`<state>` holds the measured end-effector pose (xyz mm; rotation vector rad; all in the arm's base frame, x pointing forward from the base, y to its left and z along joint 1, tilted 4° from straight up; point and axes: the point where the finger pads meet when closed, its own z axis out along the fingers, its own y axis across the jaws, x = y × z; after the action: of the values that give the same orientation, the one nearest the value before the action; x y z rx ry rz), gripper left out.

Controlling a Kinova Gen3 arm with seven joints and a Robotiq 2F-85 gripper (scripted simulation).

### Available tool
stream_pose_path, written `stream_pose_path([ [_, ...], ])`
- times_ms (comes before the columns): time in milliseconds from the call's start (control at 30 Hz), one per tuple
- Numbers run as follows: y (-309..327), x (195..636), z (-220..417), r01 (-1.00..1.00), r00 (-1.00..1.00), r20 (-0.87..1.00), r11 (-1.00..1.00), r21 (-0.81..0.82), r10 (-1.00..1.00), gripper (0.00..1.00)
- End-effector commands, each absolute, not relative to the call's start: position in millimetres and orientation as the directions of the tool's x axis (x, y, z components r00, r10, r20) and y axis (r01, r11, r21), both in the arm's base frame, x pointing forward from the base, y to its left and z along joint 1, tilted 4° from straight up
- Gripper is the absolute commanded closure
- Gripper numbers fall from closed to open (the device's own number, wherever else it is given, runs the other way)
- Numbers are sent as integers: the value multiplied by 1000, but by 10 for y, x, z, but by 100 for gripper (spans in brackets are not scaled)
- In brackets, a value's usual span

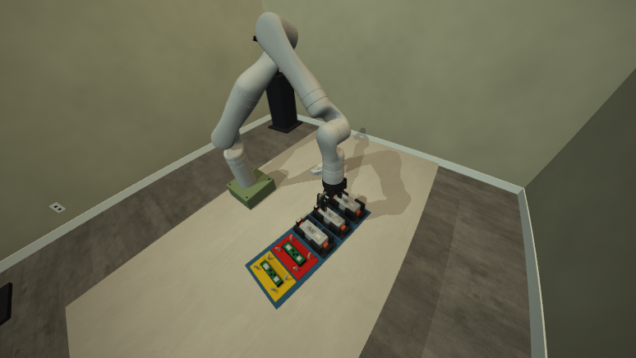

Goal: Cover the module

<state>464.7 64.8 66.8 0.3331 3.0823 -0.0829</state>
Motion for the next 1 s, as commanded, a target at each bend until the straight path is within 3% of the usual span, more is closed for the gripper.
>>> stream_pose_path([
  [0, 642, 4650, 676, 214, -976, -47, 976, -48, 212, 0],
  [967, 590, 4643, 580, 214, -976, -47, 976, -48, 212, 0],
])
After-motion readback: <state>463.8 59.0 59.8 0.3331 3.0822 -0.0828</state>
